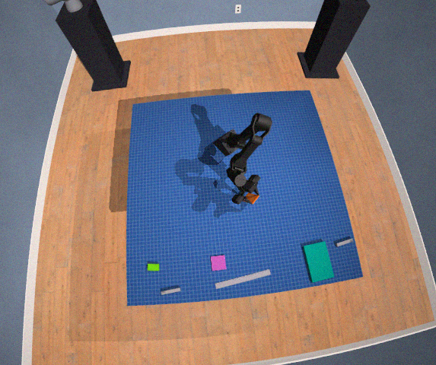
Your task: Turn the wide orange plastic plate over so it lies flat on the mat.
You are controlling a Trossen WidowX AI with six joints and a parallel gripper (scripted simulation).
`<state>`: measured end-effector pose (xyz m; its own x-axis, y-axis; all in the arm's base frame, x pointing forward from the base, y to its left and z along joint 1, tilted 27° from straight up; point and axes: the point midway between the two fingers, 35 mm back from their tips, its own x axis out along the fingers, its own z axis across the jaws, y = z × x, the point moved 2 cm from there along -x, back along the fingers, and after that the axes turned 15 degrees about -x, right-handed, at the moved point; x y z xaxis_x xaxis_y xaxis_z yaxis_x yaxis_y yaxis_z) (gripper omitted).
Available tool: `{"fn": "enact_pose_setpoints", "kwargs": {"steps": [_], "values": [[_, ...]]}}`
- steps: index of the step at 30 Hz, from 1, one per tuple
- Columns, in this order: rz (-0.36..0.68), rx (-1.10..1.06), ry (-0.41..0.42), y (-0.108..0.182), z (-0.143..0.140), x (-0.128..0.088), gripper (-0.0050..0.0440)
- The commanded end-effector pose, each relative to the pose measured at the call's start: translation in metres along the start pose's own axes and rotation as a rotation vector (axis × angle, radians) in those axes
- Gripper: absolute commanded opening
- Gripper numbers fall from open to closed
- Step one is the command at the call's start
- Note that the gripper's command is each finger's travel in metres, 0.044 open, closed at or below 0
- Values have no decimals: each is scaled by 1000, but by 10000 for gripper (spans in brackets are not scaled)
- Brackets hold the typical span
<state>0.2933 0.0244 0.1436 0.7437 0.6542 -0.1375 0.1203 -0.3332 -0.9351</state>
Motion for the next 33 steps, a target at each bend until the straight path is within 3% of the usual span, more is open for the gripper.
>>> {"fn": "enact_pose_setpoints", "kwargs": {"steps": [1, 11, 33], "values": [[-5, -33, 6, -8, -6, -4, 289], [66, -34, -4, -8, -7, -8, 289], [64, -31, -10, -6, -6, -13, 289]]}}
